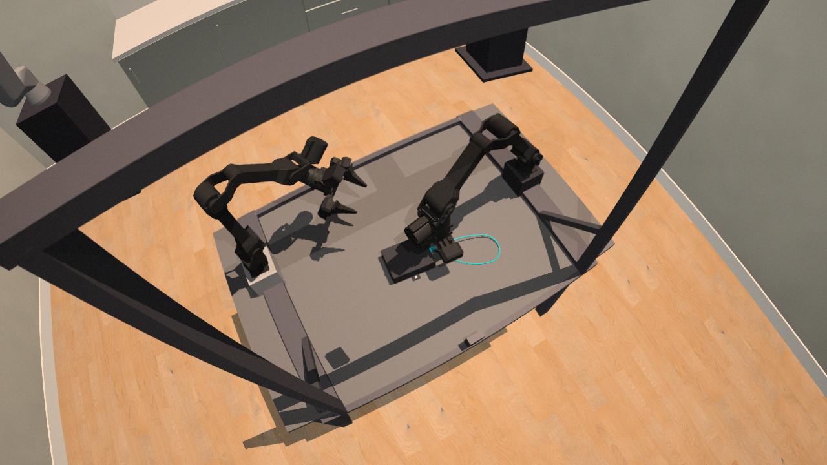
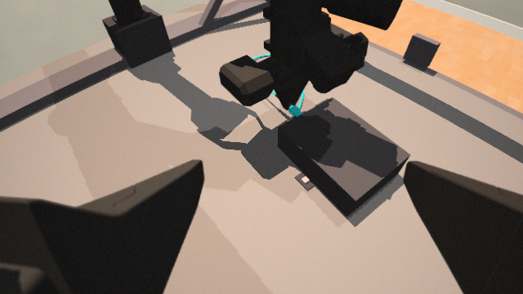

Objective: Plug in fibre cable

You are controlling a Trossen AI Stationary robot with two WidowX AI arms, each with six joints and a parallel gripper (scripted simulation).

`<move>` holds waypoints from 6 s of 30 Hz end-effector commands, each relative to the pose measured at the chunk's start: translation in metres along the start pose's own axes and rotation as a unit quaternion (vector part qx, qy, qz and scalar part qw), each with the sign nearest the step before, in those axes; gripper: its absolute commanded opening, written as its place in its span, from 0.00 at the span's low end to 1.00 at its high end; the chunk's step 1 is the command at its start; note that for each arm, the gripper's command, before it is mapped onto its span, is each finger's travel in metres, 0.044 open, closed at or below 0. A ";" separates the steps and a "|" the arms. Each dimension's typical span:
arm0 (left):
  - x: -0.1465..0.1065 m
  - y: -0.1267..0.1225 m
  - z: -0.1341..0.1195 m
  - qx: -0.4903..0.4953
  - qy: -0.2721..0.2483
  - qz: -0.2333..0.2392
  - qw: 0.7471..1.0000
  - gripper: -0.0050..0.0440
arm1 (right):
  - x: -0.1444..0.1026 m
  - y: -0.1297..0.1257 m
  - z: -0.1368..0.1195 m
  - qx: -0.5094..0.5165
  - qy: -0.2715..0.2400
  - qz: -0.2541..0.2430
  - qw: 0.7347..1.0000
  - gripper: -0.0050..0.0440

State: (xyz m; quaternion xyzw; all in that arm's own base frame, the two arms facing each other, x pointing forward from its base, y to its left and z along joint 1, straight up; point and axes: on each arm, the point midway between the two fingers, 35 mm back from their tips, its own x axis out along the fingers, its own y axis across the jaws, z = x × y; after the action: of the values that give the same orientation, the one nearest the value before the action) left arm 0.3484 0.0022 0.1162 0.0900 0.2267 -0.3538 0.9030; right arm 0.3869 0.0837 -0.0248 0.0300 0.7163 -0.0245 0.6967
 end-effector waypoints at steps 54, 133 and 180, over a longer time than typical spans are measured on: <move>-0.003 0.002 0.007 0.008 -0.005 0.004 1.000 1.00 | -0.007 0.003 0.004 -0.001 -0.028 0.004 1.000 0.10; -0.003 0.002 0.007 0.008 -0.005 0.004 1.000 1.00 | -0.052 -0.004 0.012 -0.072 -0.096 -0.021 0.993 0.38; -0.003 0.002 0.007 0.008 -0.005 0.004 1.000 1.00 | 0.004 -0.003 -0.031 -0.051 -0.434 -0.058 0.897 0.38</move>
State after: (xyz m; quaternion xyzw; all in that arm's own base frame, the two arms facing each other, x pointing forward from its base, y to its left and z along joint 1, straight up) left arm 0.3484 0.0022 0.1162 0.0900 0.2267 -0.3538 0.9030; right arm 0.3659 0.0752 -0.0234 -0.0619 0.3659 -0.0407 0.9277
